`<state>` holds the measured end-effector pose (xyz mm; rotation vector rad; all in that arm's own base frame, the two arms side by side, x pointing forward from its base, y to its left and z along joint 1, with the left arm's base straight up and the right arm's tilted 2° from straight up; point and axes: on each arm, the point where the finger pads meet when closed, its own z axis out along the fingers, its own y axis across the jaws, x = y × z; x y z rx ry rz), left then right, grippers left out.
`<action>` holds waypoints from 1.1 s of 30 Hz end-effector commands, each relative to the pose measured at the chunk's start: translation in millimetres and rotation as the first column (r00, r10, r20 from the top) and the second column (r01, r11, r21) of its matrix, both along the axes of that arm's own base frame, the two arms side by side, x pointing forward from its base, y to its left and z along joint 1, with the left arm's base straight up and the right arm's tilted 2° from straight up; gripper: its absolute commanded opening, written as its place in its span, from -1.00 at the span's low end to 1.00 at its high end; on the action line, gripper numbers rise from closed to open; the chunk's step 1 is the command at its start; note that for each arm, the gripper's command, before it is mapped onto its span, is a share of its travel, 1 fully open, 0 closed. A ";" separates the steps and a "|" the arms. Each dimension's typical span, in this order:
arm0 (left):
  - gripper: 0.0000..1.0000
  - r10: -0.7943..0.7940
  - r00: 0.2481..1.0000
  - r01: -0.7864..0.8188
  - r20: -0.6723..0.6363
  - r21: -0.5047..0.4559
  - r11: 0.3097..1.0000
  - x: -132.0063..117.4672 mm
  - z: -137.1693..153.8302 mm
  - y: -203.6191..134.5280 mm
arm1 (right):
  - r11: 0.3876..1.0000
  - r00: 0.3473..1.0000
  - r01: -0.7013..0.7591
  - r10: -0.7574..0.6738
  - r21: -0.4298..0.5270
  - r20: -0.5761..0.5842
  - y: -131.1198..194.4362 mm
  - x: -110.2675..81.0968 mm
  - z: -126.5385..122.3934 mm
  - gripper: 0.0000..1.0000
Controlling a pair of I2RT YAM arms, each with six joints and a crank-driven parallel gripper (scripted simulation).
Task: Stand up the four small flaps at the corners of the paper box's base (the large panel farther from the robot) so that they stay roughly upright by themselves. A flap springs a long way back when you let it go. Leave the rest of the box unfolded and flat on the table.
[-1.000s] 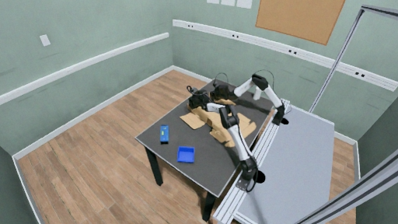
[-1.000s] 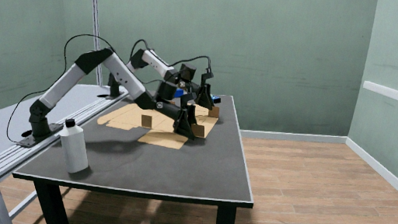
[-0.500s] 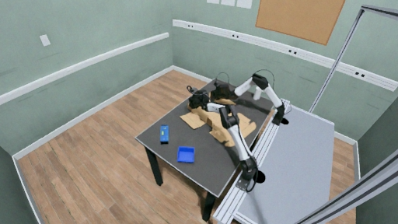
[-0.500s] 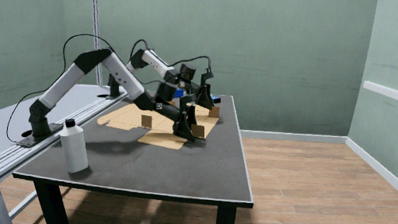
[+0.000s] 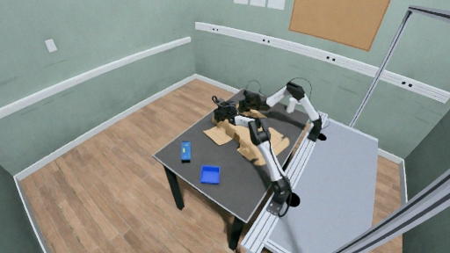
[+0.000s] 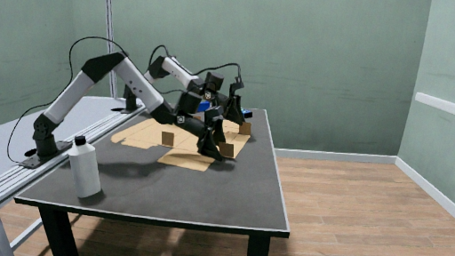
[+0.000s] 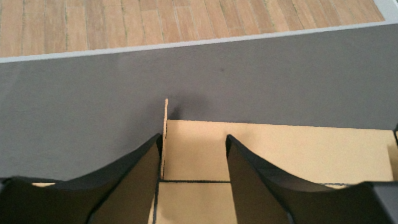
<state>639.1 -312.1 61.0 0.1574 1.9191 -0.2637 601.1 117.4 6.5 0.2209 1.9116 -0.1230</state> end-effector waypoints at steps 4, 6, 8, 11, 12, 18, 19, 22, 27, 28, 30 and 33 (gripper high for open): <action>0.03 -0.008 1.000 0.008 -0.007 0.011 1.000 3.4 -11.5 -2.2 | 1.000 1.000 -0.006 0.006 0.019 0.023 4.1 2.8 12.2 0.62; 0.03 -0.008 1.000 0.008 -0.004 0.009 1.000 4.0 -10.8 -2.2 | 1.000 1.000 -0.006 0.006 0.019 0.023 4.0 2.7 12.3 0.62; 0.03 -0.009 1.000 0.009 -0.001 0.007 1.000 5.0 -10.2 -1.0 | 0.999 0.999 -0.012 0.011 0.031 0.031 5.3 0.8 24.6 0.62; 0.03 -0.007 1.000 0.007 -0.001 0.006 1.000 5.9 -9.9 0.9 | 0.999 0.999 -0.013 0.012 0.031 0.037 5.4 1.7 27.2 0.62; 0.03 -0.005 1.000 0.005 0.001 0.007 1.000 7.1 -9.2 3.6 | 0.999 0.999 -0.012 0.011 0.030 0.032 5.3 0.9 27.2 0.62; 0.03 -0.005 1.000 0.005 0.023 -0.003 1.000 4.9 29.4 17.1 | 0.999 0.998 -0.017 0.014 0.049 0.064 12.0 6.8 57.0 0.62; 0.03 -0.005 1.000 0.005 0.023 -0.003 1.000 5.5 31.3 19.8 | 0.999 0.998 -0.018 0.015 0.051 0.064 13.3 6.3 61.2 0.62; 0.03 -0.005 1.000 0.005 0.023 -0.003 1.000 7.2 38.2 28.6 | 0.998 0.998 -0.020 0.016 0.057 0.065 15.1 5.3 74.6 0.62; 0.03 -0.005 1.000 0.005 0.023 -0.002 1.000 9.0 45.6 37.2 | 0.998 0.998 -0.020 0.016 0.063 0.067 16.5 4.5 87.7 0.62; 0.03 -0.005 1.000 0.005 0.026 -0.003 1.000 9.7 48.3 39.4 | 0.998 0.998 -0.020 0.016 0.066 0.067 16.9 4.3 91.0 0.62; 0.03 -0.005 1.000 0.005 0.023 -0.002 1.000 10.2 51.2 43.6 | 0.997 0.998 -0.021 0.016 0.069 0.068 17.7 3.8 96.8 0.62; 0.03 -0.005 1.000 0.005 0.023 -0.002 1.000 11.1 54.9 47.8 | 0.997 0.998 -0.022 0.017 0.073 0.069 18.5 3.4 102.8 0.62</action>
